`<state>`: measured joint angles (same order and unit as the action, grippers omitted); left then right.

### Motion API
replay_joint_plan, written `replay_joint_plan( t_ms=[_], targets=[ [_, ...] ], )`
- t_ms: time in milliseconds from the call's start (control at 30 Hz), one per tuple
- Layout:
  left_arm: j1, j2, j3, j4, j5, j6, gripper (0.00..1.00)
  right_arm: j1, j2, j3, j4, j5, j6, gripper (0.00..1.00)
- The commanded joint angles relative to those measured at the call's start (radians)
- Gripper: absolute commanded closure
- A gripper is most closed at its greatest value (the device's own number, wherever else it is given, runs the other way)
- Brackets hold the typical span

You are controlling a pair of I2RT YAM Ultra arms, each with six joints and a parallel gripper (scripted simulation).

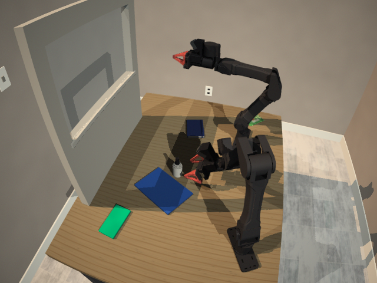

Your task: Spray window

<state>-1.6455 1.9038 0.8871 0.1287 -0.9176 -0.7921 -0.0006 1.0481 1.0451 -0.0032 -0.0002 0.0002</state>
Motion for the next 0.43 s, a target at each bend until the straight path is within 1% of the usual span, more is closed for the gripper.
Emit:
replay_joint_plan(
  t_ms=[0,33,200,400],
  targets=[
    [0.003,-0.029,0.017,-0.024,-0.020,-0.010,0.04,0.003,-0.023,0.016,-0.005,-0.002,-0.004,1.00],
    [0.017,-0.048,0.051,-0.027,-0.022,-0.007,0.04,0.003,-0.023,0.016,-0.005,-0.002,-0.004,1.00],
    [0.041,-0.101,0.076,-0.133,0.013,0.035,0.04,0.003,-0.023,0.016,-0.005,-0.002,-0.004,1.00],
    [0.041,-0.097,0.091,-0.155,0.014,0.026,0.04,0.003,-0.023,0.016,-0.005,-0.002,-0.004,1.00]
  ],
)
